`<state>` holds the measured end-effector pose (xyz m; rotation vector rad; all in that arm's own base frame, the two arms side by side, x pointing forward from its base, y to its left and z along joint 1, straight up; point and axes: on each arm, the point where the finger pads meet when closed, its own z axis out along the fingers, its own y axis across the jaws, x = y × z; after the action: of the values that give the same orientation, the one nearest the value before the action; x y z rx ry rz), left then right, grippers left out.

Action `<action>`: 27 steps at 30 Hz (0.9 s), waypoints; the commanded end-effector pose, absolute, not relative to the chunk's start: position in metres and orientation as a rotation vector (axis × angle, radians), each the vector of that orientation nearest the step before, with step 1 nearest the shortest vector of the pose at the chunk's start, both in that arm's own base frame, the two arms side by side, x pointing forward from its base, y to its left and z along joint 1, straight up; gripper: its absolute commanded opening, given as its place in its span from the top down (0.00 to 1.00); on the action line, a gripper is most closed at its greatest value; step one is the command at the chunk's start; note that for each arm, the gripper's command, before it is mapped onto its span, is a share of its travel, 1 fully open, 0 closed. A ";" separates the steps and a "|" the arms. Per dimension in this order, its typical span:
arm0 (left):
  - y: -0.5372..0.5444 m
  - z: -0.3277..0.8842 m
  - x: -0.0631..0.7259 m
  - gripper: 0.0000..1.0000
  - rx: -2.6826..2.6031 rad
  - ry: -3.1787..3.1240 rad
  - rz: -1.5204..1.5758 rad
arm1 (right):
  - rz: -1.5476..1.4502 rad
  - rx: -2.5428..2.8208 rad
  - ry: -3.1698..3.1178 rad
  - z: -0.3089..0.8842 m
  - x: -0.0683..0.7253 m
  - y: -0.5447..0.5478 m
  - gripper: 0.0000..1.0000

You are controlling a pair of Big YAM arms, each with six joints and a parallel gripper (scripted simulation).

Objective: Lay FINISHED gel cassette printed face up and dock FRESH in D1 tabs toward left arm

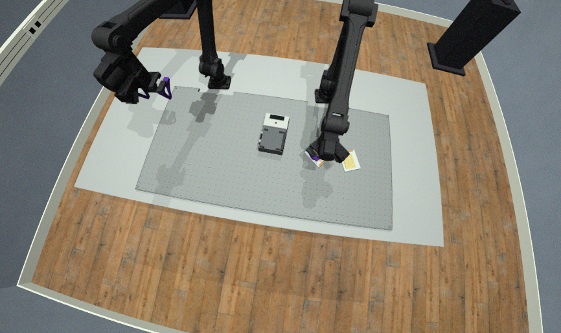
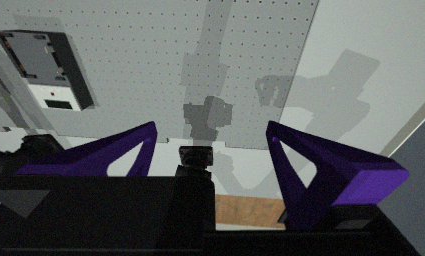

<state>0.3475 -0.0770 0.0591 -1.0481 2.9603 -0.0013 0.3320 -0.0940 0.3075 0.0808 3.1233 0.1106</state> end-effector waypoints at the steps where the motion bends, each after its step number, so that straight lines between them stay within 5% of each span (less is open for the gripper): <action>1: -0.077 0.057 0.351 0.02 -1.051 2.953 -0.014 | 0.107 0.112 3.109 0.327 0.341 -0.101 0.00; 27: -0.078 0.048 0.351 0.02 -1.058 2.951 -0.014 | 0.107 0.112 3.109 0.327 0.341 -0.101 0.00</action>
<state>0.3474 -0.0770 0.0502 -1.0484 2.9611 -0.0004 0.3320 -0.0940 0.3075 0.0808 3.1233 0.1106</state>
